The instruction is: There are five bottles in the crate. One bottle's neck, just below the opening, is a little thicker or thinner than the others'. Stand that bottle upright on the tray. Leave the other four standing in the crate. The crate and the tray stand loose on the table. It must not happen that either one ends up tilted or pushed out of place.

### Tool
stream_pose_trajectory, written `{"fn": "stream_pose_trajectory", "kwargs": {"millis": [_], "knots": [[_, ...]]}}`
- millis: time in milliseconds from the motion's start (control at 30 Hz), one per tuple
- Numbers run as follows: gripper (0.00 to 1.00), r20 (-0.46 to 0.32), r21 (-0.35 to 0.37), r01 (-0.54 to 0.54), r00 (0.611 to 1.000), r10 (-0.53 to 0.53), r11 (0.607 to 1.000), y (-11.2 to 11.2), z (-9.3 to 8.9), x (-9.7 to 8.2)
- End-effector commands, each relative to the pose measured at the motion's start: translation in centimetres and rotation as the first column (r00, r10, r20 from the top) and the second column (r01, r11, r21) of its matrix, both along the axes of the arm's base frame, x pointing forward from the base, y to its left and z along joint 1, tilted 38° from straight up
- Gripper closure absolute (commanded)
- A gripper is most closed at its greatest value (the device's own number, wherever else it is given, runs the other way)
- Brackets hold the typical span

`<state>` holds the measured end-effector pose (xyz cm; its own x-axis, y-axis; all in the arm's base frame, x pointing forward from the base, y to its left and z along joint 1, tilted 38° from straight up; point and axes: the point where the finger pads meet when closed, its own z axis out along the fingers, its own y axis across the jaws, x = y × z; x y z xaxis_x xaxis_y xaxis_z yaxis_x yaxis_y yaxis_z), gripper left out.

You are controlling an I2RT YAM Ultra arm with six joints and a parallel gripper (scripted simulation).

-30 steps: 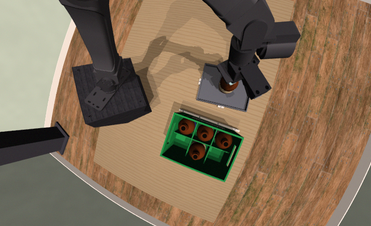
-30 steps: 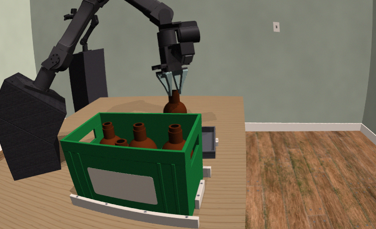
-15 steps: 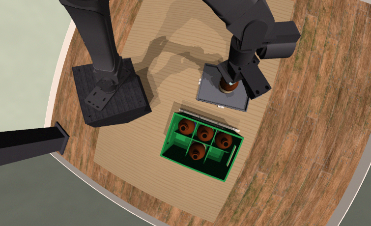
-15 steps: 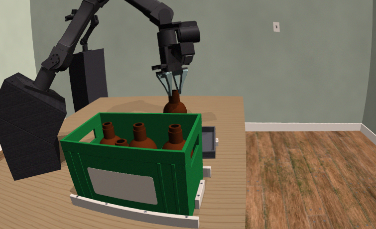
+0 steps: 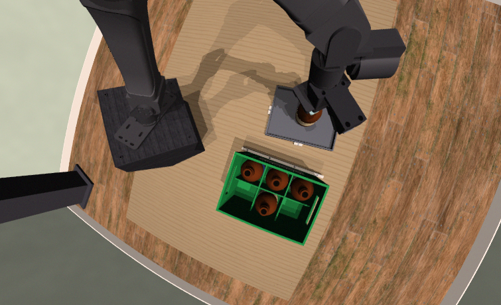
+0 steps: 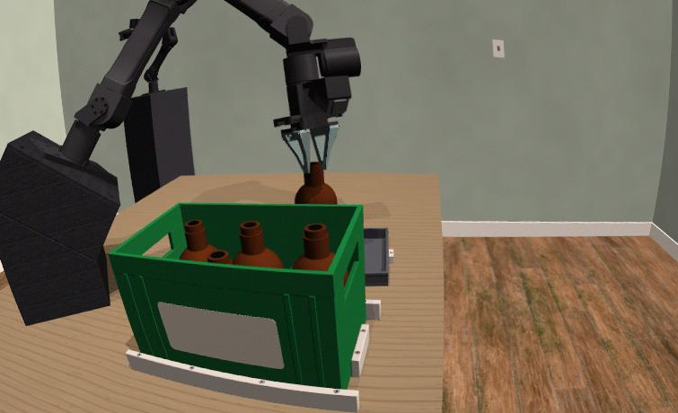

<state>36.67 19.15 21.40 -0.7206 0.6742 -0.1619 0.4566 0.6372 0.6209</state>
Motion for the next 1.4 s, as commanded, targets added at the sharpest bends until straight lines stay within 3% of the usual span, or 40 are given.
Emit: {"fn": "stream_pose_trajectory", "kwargs": {"millis": [0, 700, 833, 1033, 1167, 1267, 1300, 1367], "knots": [[1.00, 0.028, -0.003, 0.025, 0.999, -0.025, 1.000, -0.9, 0.7, 0.4], [1.00, 0.032, -0.001, 0.026, 0.999, -0.026, 1.000, -0.8, 0.7, 0.6], [1.00, 0.018, -0.007, 0.026, 0.999, -0.026, 1.000, -0.8, 0.0, 0.6], [1.00, 0.040, 0.005, 0.027, 0.999, -0.027, 1.000, -0.6, 0.9, 0.8], [1.00, 0.011, -0.008, 0.024, 1.000, -0.024, 1.000, -0.5, -0.5, 0.6], [1.00, 0.012, -0.007, 0.024, 1.000, -0.024, 1.000, -0.4, -0.5, 0.8], [1.00, 0.053, 0.013, 0.023, 0.998, -0.024, 1.000, -0.4, 1.3, 0.7], [1.00, 0.049, 0.012, 0.022, 0.999, -0.022, 1.000, -0.3, 1.1, 0.7]]}}
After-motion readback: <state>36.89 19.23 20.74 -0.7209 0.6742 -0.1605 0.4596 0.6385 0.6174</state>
